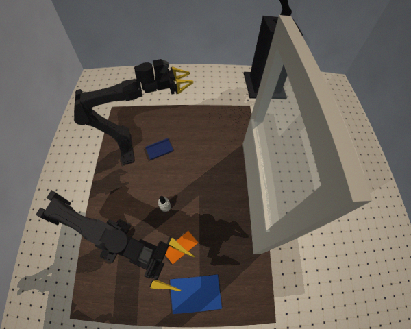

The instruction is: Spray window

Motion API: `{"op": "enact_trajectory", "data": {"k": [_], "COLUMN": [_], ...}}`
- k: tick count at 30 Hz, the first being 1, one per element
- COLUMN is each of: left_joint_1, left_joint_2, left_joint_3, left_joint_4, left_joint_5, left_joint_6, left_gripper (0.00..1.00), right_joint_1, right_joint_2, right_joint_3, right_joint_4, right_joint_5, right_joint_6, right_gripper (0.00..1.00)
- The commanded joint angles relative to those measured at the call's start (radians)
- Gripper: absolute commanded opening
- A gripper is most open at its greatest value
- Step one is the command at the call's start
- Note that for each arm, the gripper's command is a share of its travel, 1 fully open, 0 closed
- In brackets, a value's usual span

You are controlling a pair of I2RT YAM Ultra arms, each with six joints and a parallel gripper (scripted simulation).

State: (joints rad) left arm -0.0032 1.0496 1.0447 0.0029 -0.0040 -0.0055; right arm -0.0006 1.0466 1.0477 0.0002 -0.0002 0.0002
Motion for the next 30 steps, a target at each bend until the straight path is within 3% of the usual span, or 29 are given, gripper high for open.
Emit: {"op": "enact_trajectory", "data": {"k": [1,25,26,30], "left_joint_1": [-0.005,0.008,0.008,0.009], "left_joint_2": [-0.006,0.012,0.008,-0.021], "left_joint_3": [0.026,-0.003,-0.002,-0.007], "left_joint_4": [-0.020,-0.018,-0.018,-0.015], "left_joint_5": [0.012,0.001,0.001,-0.003], "left_joint_6": [0.000,0.001,0.001,0.000], "left_gripper": [0.65,0.65,0.65,0.65], "right_joint_1": [0.010,-0.001,-0.002,-0.004], "right_joint_2": [-0.011,0.000,0.000,0.002], "right_joint_3": [0.030,0.012,0.011,0.007], "right_joint_4": [0.013,0.011,0.011,0.011], "right_joint_5": [0.007,0.000,-0.001,-0.002], "right_joint_6": [0.004,0.004,0.003,0.003], "right_gripper": [1.00,1.00,0.69,0.69]}}
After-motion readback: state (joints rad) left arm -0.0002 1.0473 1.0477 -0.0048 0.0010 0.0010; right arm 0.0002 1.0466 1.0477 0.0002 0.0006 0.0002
